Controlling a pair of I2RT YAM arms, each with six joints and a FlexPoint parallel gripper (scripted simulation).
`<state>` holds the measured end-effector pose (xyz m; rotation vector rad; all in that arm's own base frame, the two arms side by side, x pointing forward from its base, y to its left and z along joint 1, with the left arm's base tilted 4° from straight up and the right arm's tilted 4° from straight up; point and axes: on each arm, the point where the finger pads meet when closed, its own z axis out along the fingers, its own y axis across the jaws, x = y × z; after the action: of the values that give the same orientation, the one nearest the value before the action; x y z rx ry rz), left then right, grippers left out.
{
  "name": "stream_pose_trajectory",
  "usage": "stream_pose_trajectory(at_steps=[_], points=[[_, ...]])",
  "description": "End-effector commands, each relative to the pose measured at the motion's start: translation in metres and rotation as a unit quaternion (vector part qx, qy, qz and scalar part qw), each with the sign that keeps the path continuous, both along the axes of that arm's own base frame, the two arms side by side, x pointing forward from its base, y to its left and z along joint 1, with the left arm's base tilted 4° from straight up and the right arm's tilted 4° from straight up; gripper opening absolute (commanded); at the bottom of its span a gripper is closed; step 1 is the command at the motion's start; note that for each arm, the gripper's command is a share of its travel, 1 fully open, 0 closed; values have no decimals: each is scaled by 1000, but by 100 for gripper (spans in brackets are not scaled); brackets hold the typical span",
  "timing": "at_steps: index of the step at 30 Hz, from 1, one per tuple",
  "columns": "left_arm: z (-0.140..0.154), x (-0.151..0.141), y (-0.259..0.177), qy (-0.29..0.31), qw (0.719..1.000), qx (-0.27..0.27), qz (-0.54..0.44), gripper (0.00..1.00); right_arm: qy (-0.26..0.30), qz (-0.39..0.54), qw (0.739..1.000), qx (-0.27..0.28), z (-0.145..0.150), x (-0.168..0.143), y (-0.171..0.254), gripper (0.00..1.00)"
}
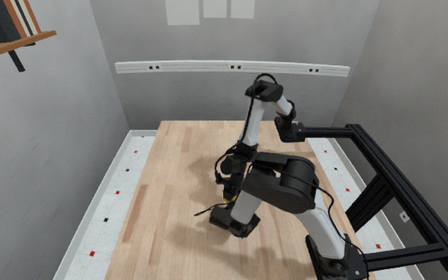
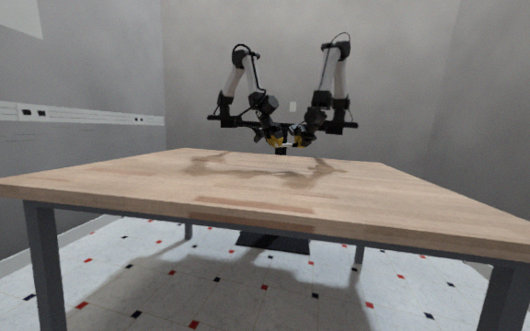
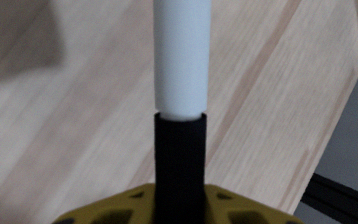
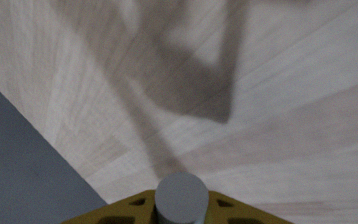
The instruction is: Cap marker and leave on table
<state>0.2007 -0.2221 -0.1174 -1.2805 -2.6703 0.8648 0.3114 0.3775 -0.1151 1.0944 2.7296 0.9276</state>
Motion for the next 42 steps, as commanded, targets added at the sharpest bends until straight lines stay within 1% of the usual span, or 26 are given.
stream_pose_trajectory(at_steps=[1, 3, 5, 7, 9, 11, 13, 18, 26, 29, 30, 31, 34, 35, 39, 41, 42], points=[[34, 58, -51, -117, 987, -109, -12, 7, 10, 58, 996, 60, 24, -37, 58, 6], [33, 57, -50, -115, 987, -107, -12, 7, -4, 25, 999, 38, 17, -34, 60, 6], [37, 59, -52, -117, 987, -108, -12, 7, -6, 16, 999, 28, 14, -24, 46, 6], [37, 59, -52, -117, 987, -108, -12, 7, -6, 16, 999, 28, 14, -24, 46, 6], [28, 49, -44, -93, 992, -90, -10, 7, -9, 1, 1000, 11, 8, -9, 23, 6], [21, 38, -35, -65, 996, -67, -7, 7, -8, -7, 1000, -1, 4, -2, 7, 6], [14, 27, -27, -38, 998, -46, -4, 7, -6, -9, 1000, -5, 2, -2, 3, 6], [8, 12, -7, -25, 1000, -12, -5, 7, -3, -7, 1000, -11, -1, -4, -1, 6], [8, 13, -7, -26, 1000, -13, -5, 7, -3, -7, 1000, -11, -1, -4, -1, 6], [8, 13, -7, -25, 1000, -13, -5, 41, -3, -7, 1000, -11, -1, -4, -1, 6], [12, 15, -8, -28, 999, -17, -5, 52, 4, -4, 1000, -14, -6, -6, 0, 6], [19, 19, -8, -31, 999, -22, -5, 54, 11, -5, 1000, -18, -10, -5, -1, 6], [34, 27, -6, -39, 999, -28, -4, 54, 42, -14, 998, -39, -19, 1, -1, 6], [37, 30, -6, -42, 999, -30, -4, 65, 57, -15, 997, -51, -25, 3, -2, 6], [62, 39, 6, -49, 998, -33, -4, 65, 114, -19, 989, -96, -43, 8, -4, 6], [62, 39, 6, -49, 998, -33, -4, 65, 114, -19, 989, -96, -43, 8, -4, 6], [63, 38, 11, -46, 999, -28, -4, 65, 132, -19, 985, -109, -48, 7, -5, 6]])
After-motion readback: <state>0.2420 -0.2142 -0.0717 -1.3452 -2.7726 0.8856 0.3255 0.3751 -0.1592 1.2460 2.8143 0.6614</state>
